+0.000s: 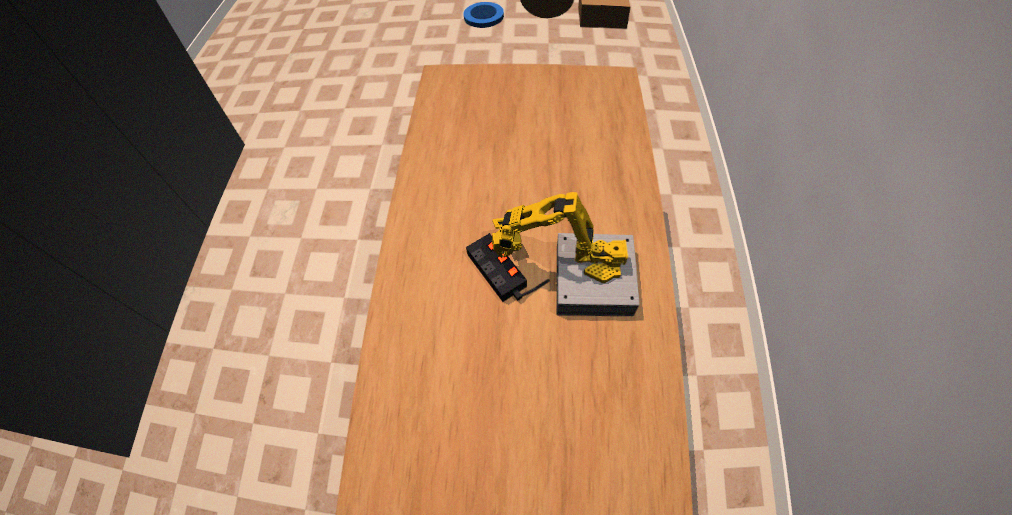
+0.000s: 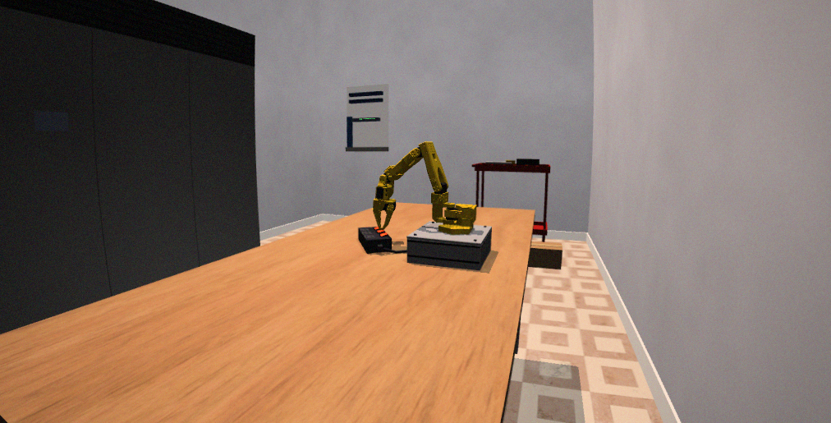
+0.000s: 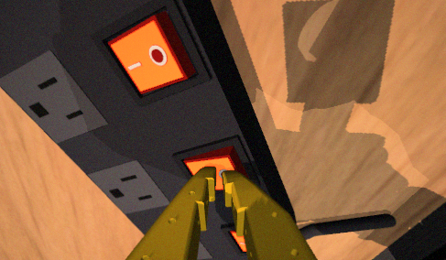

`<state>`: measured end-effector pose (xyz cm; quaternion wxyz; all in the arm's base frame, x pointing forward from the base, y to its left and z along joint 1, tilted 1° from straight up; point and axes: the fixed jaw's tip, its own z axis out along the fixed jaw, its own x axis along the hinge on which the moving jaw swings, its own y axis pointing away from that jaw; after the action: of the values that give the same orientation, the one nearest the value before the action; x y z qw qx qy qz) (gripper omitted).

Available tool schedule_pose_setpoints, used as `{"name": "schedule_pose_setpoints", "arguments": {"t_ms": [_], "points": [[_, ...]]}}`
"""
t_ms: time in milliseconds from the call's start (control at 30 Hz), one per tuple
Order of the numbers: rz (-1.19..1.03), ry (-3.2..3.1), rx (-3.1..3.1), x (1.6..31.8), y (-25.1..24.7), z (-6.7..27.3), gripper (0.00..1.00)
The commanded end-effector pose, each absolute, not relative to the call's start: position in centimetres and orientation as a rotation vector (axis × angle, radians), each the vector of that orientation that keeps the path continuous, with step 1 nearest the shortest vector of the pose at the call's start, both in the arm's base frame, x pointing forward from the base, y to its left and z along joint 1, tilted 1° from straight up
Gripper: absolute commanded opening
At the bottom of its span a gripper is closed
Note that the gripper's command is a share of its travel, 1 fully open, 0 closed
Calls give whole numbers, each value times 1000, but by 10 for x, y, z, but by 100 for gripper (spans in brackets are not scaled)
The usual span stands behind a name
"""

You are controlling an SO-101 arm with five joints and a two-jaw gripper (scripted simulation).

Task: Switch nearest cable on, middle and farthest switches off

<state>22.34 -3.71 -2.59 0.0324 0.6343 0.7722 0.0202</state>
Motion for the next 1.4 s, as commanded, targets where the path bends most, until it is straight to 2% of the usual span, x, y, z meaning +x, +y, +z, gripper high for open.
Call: {"name": "schedule_pose_setpoints", "arguments": {"t_ms": [0, 1367], "points": [[-10, 2425, 2015, 206, -36, -42, 0], [-10, 2409, 2035, 193, -36, -52, 0]]}}
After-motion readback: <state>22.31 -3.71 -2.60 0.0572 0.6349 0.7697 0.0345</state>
